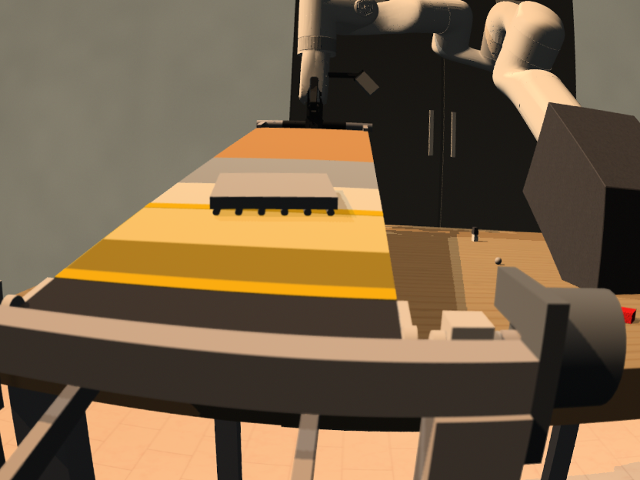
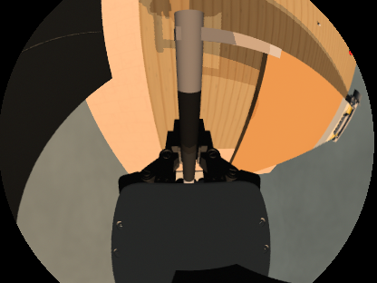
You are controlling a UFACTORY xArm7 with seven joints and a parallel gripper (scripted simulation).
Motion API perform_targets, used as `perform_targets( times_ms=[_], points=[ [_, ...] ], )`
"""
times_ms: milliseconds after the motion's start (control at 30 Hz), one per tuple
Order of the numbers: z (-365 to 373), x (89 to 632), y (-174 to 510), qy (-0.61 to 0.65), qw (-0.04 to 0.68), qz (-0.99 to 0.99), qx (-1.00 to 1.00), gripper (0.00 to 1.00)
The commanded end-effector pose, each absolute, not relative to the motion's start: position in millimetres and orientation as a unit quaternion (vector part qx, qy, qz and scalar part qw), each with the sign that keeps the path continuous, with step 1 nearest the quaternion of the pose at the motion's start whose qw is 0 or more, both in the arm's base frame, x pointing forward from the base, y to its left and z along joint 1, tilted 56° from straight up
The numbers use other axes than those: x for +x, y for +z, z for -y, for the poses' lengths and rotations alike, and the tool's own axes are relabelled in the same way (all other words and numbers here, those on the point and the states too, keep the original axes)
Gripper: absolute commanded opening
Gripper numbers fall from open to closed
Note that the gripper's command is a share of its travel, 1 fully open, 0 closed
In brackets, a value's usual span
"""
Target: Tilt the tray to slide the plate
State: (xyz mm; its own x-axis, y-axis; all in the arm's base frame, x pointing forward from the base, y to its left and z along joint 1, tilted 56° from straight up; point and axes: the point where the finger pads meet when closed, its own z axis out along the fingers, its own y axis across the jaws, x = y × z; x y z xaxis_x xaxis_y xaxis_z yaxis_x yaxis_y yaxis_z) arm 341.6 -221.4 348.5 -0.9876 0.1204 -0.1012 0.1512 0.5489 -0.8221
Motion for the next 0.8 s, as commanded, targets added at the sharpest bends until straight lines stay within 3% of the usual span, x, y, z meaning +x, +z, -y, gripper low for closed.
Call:
perform_targets(
  times_ms=[0,200,400,567,767],
  points=[
    [165.5,347.8,372.1,-0.469,0.02,-0.88,0.074,0.0],
    [235.7,343.0,342.4,-0.469,0.02,-0.88,0.074,0.0],
    [234.0,343.1,343.1,-0.469,0.02,-0.88,0.074,0.0],
    [168.5,347.6,370.9,-0.469,0.02,-0.88,0.074,0.0],
    [238.6,342.8,340.9,-0.469,0.02,-0.88,0.074,0.0]
  ],
)
